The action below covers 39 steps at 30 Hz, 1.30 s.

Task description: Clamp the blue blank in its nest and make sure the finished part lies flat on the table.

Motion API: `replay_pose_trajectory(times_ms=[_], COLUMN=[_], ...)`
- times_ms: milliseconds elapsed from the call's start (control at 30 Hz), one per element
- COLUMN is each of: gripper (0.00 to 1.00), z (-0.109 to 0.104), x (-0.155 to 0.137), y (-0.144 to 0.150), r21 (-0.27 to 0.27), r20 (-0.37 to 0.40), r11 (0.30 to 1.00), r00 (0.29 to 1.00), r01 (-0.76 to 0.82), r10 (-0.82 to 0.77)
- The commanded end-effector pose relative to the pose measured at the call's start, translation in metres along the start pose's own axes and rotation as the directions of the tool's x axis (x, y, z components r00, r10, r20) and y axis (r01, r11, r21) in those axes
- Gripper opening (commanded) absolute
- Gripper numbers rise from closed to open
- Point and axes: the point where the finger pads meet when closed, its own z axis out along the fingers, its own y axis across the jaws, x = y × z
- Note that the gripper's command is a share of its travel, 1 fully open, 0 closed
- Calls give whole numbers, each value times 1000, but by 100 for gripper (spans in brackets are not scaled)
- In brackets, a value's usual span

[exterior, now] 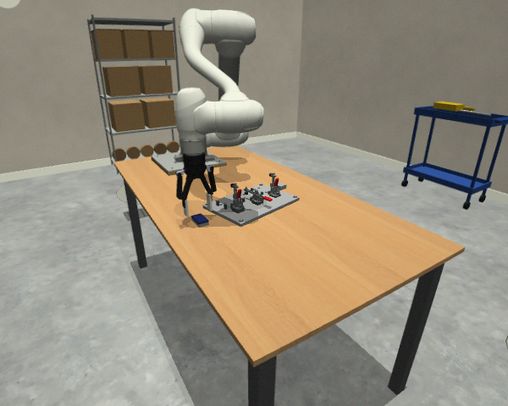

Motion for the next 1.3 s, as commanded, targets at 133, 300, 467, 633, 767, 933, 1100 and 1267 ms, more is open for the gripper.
replay_pose_trajectory(times_ms=[133,300,467,633,767,933,1100,1267], gripper=[58,58,58,58,58,58,58,58], z=[5,6,12,23,32,37,39,39], x=[-2,-2,-2,-3,-3,-3,-3,-3], y=[0,-1,-2,-3,-5,-5,-6,-6], r21=[3,3,3,3,3,3,3,3], r20=[3,3,3,3,3,3,3,3], r11=[1000,1000,1000,1000,1000,1000,1000,1000], r00=[1000,1000,1000,1000,1000,1000,1000,1000], r01=[-2,-2,-2,-2,-2,-2,-2,-2], r10=[2,2,2,2,2,2,2,2])
